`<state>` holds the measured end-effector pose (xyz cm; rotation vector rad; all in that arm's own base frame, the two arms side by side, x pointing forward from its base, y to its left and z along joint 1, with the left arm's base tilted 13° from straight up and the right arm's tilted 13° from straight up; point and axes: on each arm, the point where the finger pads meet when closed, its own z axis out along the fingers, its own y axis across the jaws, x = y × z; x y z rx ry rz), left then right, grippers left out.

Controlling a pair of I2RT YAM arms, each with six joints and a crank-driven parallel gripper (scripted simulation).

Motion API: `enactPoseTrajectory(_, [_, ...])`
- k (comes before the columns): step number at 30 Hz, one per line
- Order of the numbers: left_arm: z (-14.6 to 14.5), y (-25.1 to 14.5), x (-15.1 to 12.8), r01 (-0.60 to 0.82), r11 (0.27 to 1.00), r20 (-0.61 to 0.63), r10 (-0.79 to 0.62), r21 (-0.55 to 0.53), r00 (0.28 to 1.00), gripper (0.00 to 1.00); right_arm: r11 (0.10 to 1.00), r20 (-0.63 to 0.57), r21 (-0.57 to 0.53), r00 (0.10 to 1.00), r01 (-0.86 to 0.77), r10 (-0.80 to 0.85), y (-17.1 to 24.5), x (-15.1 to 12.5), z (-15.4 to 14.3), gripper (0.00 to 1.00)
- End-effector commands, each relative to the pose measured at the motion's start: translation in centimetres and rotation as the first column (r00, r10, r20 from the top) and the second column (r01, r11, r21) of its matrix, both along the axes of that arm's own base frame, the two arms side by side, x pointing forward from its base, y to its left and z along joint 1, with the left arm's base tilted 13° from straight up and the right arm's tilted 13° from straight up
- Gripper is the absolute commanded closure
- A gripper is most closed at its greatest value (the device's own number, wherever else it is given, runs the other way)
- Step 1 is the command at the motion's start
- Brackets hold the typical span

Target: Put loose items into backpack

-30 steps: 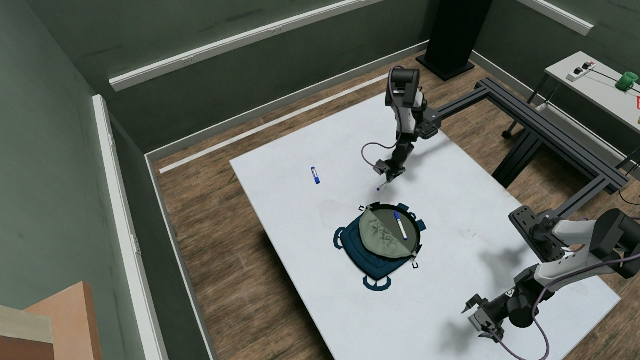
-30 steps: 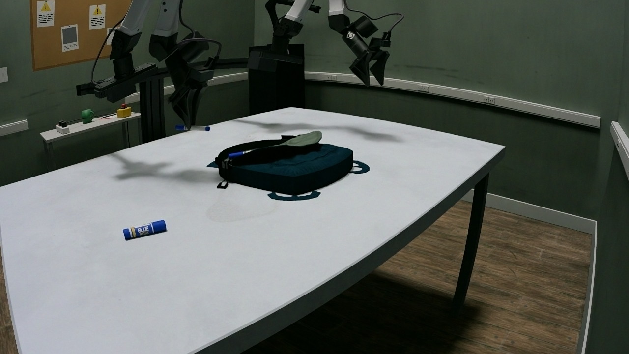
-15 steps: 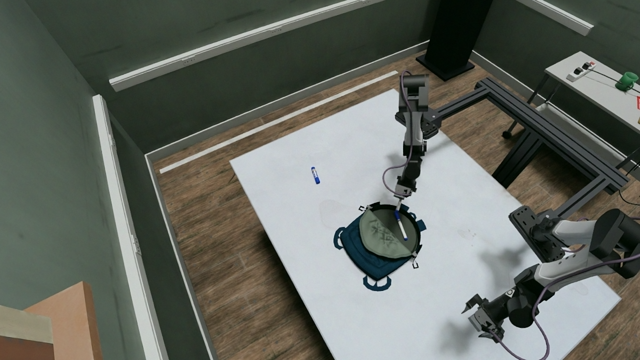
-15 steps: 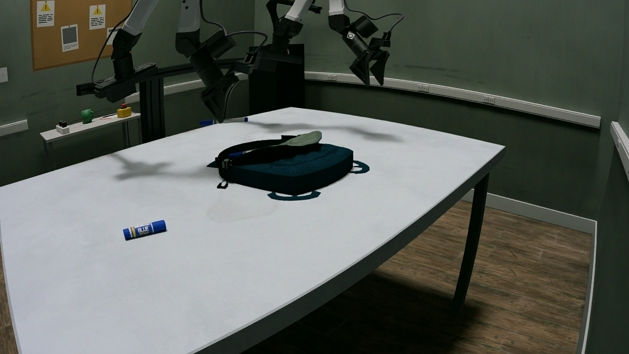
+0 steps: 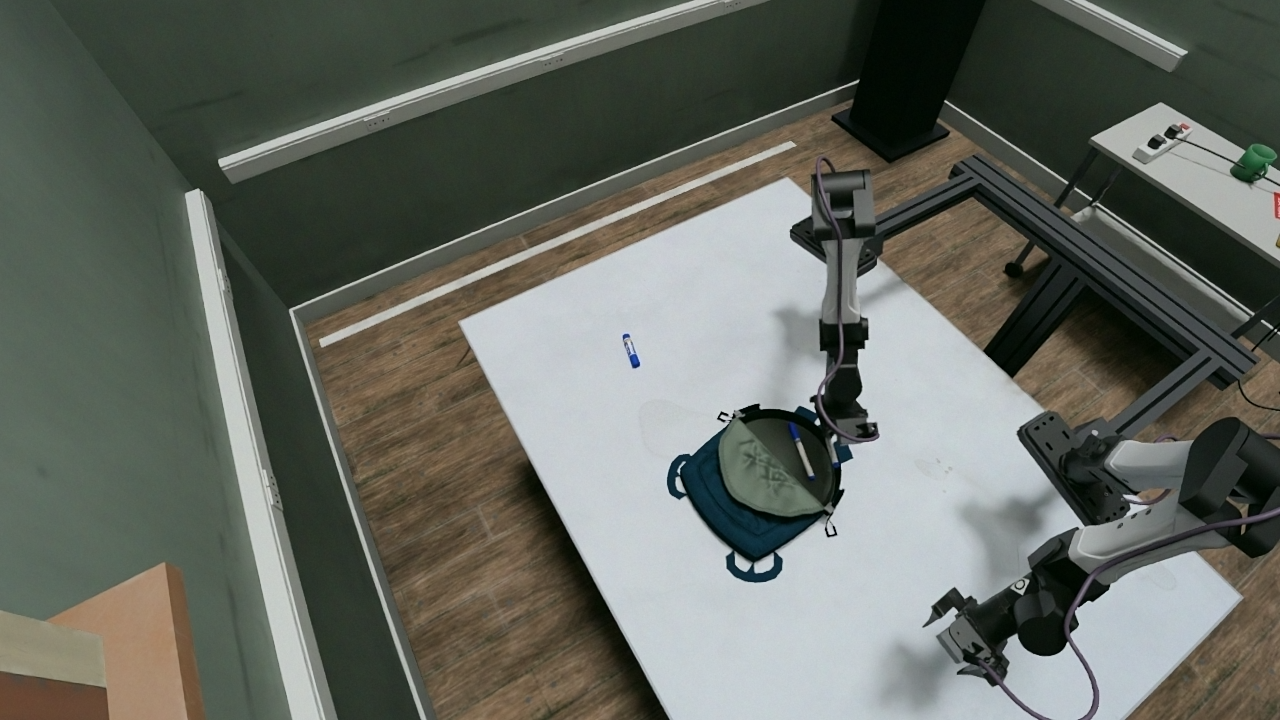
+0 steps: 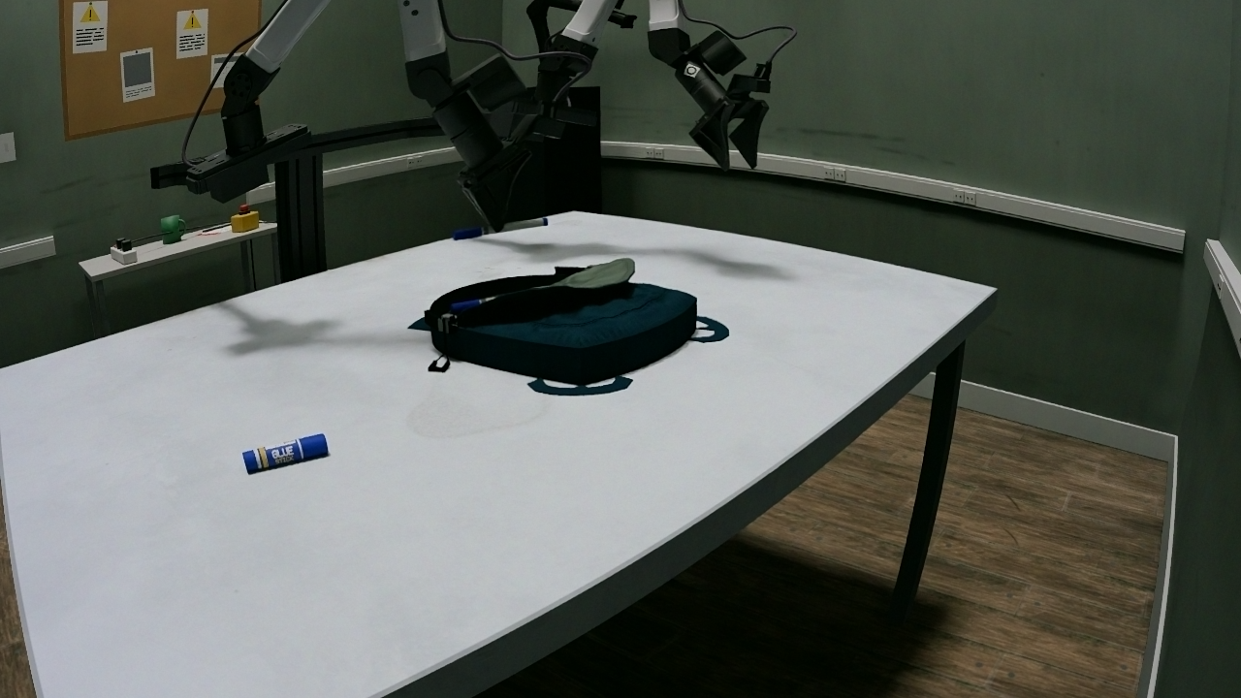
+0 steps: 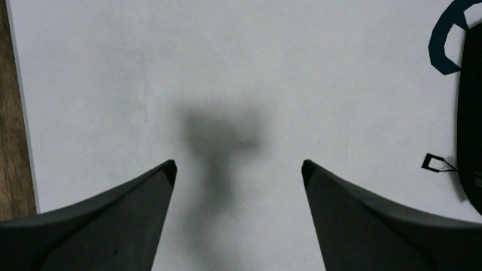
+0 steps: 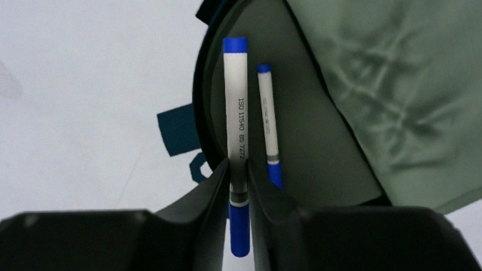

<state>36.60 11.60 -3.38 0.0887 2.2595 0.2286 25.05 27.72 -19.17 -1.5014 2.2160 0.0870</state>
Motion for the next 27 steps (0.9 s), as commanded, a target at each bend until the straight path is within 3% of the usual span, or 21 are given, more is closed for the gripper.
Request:
enactPoseTrajectory(1, [0.4, -0.1, 0.4, 0.005, 1.000, 0.014, -0.005, 0.002, 1.000, 0.10, 0.990, -0.067, -0.053, 0.990, -0.131, 0.128, 0.9, -1.1, -0.6, 0.94])
enactPoseTrajectory(2, [0.4, -0.1, 0.4, 0.005, 1.000, 0.014, -0.005, 0.002, 1.000, 0.10, 0.992, -0.043, -0.029, 0.991, -0.124, 0.123, 1.6, -0.3, 0.6, 0.94])
enactPoseTrajectory(3, [0.4, -0.1, 0.4, 0.005, 1.000, 0.014, -0.005, 0.002, 1.000, 0.10, 0.992, -0.067, -0.053, 0.992, -0.112, 0.108, 0.4, -0.5, -0.9, 0.94])
enactPoseTrajectory(20, [0.4, -0.1, 0.4, 0.005, 1.000, 0.014, -0.005, 0.002, 1.000, 0.10, 0.993, -0.050, -0.036, 0.993, -0.111, 0.109, 0.0, 0.3, -4.7, 0.94])
enactPoseTrajectory(21, [0.4, -0.1, 0.4, 0.005, 1.000, 0.014, -0.005, 0.002, 1.000, 0.10, 0.993, -0.050, -0.036, 0.993, -0.111, 0.109, 0.0, 0.4, -4.7, 0.94])
enactPoseTrajectory(22, [0.4, -0.1, 0.4, 0.005, 1.000, 0.014, -0.005, 0.002, 1.000, 0.10, 0.994, -0.009, 0.004, 0.994, -0.111, 0.111, 1.5, 1.7, -2.6, 0.94])
enactPoseTrajectory(27, [0.4, -0.1, 0.4, 0.005, 1.000, 0.014, -0.005, 0.002, 1.000, 0.10, 0.993, -0.015, -0.004, 0.993, -0.114, 0.114, 1.4, 1.5, -3.0, 0.94])
